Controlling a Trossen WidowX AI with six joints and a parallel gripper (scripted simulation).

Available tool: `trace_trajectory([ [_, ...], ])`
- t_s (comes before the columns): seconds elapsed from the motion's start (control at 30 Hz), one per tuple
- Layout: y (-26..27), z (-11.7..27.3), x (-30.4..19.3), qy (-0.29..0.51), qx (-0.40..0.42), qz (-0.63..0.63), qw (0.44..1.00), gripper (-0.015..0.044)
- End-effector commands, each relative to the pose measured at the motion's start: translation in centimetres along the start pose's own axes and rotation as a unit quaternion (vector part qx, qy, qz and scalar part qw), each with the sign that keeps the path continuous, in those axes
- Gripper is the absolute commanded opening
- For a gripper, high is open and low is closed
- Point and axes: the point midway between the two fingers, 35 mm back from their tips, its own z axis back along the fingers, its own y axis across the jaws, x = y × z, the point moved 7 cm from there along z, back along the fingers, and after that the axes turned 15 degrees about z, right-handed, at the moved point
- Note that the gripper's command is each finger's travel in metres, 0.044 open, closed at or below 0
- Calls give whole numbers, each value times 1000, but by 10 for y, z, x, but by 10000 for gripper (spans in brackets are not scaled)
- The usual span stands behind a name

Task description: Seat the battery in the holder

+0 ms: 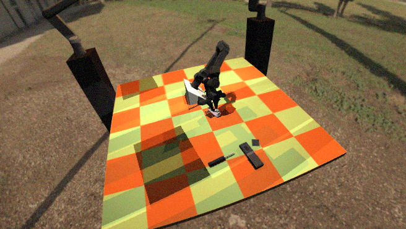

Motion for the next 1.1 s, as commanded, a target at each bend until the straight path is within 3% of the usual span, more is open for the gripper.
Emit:
trace_trajectory([
  [0.0, 2, 0, -4, -8, -2, -5, 1000, 64],
  [1.07, 10, 6, -25, -16, -11, -6, 1000, 64],
])
